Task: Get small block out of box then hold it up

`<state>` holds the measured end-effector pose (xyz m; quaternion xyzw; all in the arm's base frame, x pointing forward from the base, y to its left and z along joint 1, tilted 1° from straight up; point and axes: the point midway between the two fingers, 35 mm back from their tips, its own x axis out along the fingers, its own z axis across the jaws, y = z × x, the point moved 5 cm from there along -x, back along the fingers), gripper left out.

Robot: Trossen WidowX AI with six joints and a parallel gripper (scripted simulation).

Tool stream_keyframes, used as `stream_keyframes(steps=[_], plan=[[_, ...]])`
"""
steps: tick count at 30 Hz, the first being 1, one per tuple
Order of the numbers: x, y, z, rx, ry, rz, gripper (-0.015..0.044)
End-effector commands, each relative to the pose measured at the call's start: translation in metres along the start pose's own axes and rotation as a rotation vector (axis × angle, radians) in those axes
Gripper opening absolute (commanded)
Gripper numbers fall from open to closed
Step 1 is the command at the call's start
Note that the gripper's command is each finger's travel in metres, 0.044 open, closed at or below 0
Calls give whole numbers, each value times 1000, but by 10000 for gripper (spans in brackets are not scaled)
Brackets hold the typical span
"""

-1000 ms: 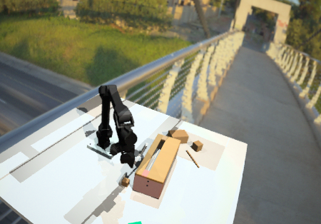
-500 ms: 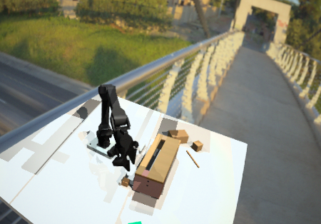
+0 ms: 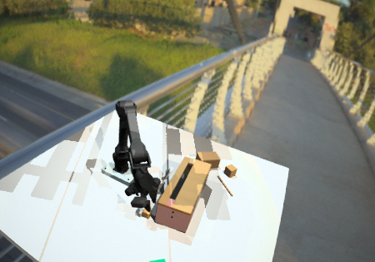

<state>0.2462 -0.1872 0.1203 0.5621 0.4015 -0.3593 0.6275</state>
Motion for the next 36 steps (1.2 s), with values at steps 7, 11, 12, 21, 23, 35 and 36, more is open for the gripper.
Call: stream_keyframes(steps=[7, 11, 12, 21, 23, 35, 36], plan=[[18, -10, -1, 8, 13, -11, 285], [24, -13, -1, 8, 13, -11, 285], [25, -13, -1, 8, 13, -11, 285], [38, -20, -1, 8, 13, -11, 285], [40, -22, -1, 8, 13, -11, 285], [50, -28, -2, 8, 14, -11, 206], [50, -28, -2, 8, 14, -11, 180]])
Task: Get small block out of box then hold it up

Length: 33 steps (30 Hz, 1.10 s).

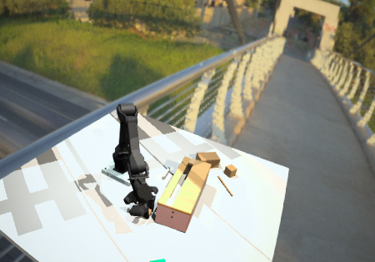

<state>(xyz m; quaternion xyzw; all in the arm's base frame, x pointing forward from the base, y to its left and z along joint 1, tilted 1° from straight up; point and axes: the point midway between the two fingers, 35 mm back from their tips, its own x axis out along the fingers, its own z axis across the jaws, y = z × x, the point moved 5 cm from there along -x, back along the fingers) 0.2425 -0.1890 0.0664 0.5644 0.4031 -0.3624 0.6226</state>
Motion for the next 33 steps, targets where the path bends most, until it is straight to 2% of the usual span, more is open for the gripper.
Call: stream_keyframes(steps=[1, 3, 5, 8, 9, 15, 20, 33], plan=[[3, -2, -1, -1, 9, -4, 154], [3, -2, -1, -1, 9, -4, 101], [3, -2, -1, -1, 9, -4, 88], [-6, 3, 0, -1, 8, -3, 9], [-12, 6, 1, -1, 8, -3, 0], [-51, 23, 1, 1, 4, 0, 0], [-58, 26, -1, 13, -3, -2, 0], [-106, 37, -32, 267, -130, 3, 0]])
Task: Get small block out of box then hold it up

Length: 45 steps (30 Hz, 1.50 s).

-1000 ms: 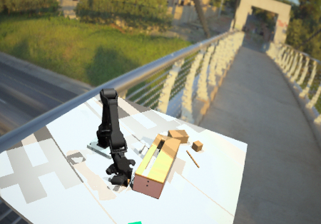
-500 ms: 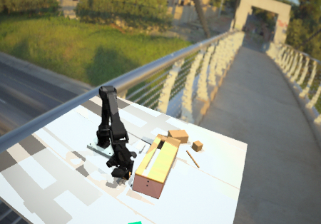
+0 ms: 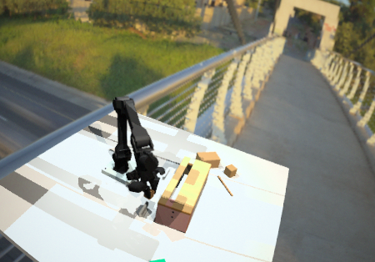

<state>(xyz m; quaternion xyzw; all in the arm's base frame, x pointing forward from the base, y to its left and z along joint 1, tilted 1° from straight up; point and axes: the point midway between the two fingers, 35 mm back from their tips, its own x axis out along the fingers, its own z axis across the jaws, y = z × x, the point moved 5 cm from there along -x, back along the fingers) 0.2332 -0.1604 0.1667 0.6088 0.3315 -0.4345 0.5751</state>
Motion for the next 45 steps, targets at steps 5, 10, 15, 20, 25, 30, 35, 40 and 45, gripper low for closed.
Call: stream_keyframes(steps=[5, 10, 15, 20, 25, 30, 35, 40, 45], plan=[[-31, -2, -16, 151, -75, 31, 0], [-50, -6, -26, 257, -117, 60, 0], [-66, -11, -35, 349, -150, 92, 0], [-67, -11, -35, 353, -151, 93, 0], [-67, -11, -35, 353, -151, 93, 0], [-67, -11, -35, 353, -151, 93, 0], [-67, -11, -35, 353, -151, 93, 0], [-67, -11, -35, 353, -151, 93, 0], [-67, -11, -35, 353, -151, 93, 0]])
